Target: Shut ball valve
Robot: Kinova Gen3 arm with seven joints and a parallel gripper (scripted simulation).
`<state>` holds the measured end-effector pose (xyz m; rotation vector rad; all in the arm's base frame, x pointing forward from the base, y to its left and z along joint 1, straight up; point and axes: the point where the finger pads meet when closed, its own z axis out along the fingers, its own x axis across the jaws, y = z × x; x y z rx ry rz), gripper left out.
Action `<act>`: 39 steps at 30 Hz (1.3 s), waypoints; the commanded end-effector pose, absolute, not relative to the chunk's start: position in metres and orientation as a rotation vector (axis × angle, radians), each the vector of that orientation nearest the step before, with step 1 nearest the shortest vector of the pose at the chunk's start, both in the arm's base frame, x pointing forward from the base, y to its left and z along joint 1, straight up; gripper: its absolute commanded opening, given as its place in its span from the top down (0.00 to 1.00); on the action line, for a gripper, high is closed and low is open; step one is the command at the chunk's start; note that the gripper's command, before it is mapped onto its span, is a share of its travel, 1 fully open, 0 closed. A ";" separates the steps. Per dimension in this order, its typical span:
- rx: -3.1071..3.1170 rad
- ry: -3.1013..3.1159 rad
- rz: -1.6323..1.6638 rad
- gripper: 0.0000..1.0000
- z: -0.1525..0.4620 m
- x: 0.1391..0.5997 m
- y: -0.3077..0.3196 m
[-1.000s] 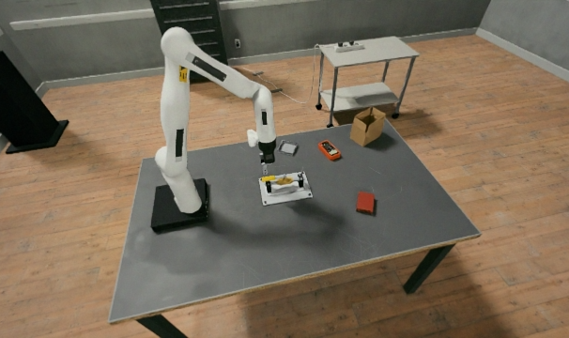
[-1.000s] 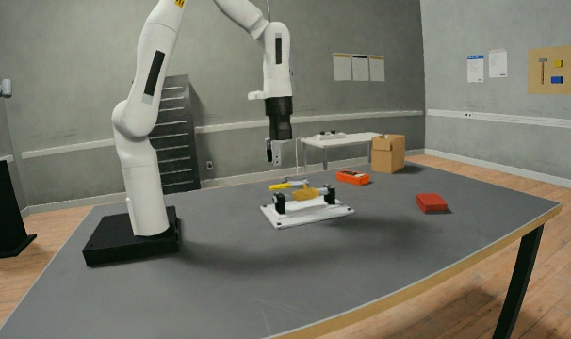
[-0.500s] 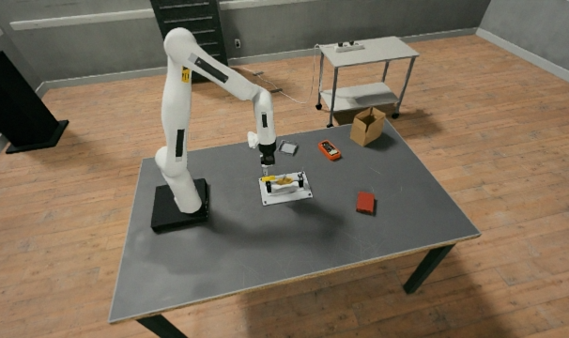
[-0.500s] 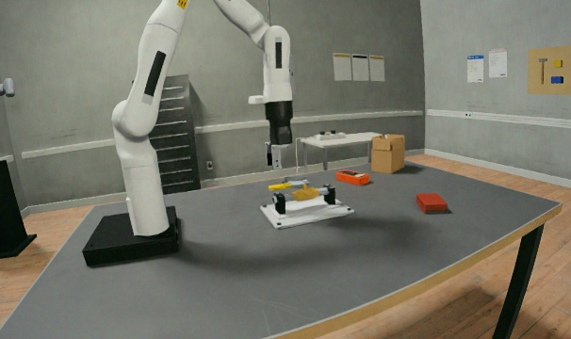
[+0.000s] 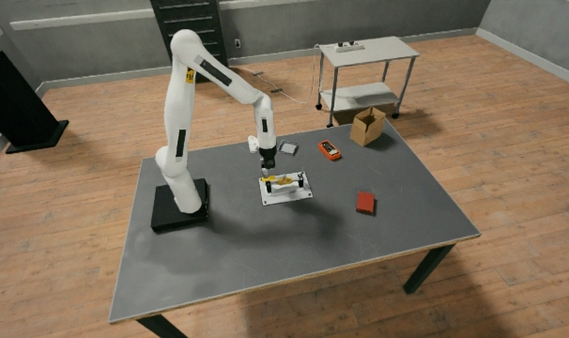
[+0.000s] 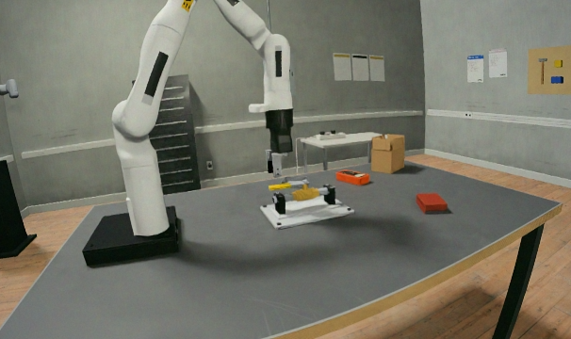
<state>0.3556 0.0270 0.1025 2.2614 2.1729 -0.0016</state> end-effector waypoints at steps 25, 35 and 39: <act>2.266 2.168 -0.001 0.00 0.077 0.355 0.026; 2.266 2.168 0.000 0.00 0.078 0.355 0.026; 2.266 2.168 0.000 0.00 0.078 0.355 0.026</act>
